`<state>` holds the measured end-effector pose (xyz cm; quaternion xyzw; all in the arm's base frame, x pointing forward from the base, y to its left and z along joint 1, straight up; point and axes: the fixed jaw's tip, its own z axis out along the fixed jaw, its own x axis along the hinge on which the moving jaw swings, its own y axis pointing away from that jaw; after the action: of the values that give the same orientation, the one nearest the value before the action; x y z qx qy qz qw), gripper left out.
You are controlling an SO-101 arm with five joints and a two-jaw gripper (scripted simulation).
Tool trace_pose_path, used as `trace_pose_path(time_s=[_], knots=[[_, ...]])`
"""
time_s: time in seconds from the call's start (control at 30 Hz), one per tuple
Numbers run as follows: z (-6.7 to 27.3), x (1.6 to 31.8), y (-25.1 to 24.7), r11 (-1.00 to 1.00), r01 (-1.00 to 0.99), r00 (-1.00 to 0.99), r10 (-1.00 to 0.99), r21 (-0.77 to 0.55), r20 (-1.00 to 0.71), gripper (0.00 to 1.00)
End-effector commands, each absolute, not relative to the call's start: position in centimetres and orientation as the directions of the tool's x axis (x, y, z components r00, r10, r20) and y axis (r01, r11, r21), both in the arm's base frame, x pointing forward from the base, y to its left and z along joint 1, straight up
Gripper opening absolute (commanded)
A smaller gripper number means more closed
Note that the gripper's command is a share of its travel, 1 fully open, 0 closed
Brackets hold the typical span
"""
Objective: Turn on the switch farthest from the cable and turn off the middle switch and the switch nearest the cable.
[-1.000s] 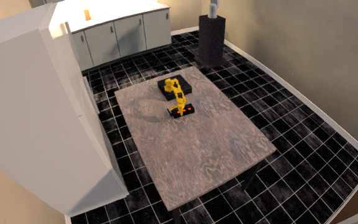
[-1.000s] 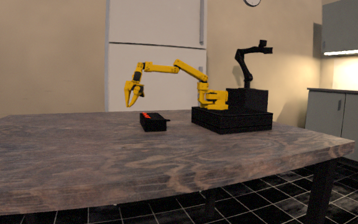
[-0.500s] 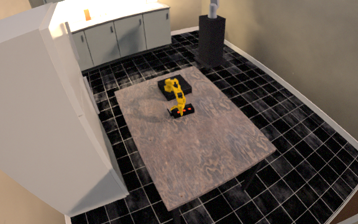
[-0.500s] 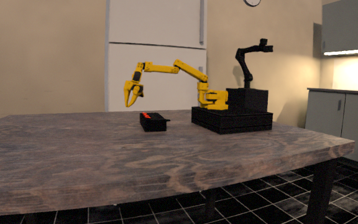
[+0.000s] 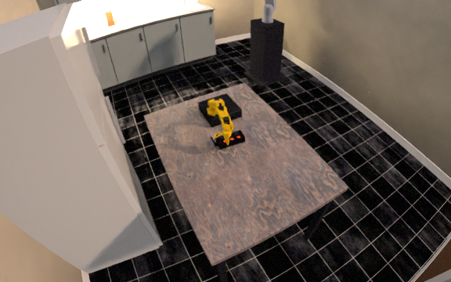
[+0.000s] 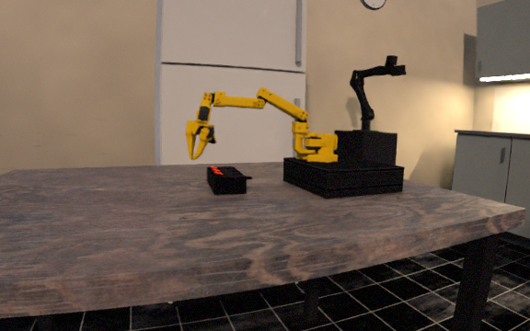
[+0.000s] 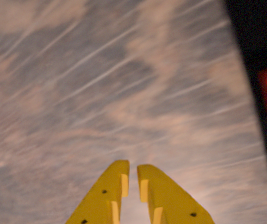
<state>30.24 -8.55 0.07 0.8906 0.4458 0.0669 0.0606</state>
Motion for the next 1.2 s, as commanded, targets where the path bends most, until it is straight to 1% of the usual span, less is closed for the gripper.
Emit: trace_pose_path(time_s=[0.0,0.27,0.4,1.17], knots=[[-0.1,29.2,-8.6,-0.6,0.791,0.599,0.799,0.119,0.046,0.0],[-0.3,27.2,-8.3,-0.61,0.792,0.61,0.792,0.024,0.009,0.0],[-0.4,26.6,-8.2,-0.613,0.79,0.613,0.79,-0.002,-0.001,0.0],[-0.4,26.5,-8.2,-0.613,0.79,0.613,0.79,-0.007,-0.003,0.0]])
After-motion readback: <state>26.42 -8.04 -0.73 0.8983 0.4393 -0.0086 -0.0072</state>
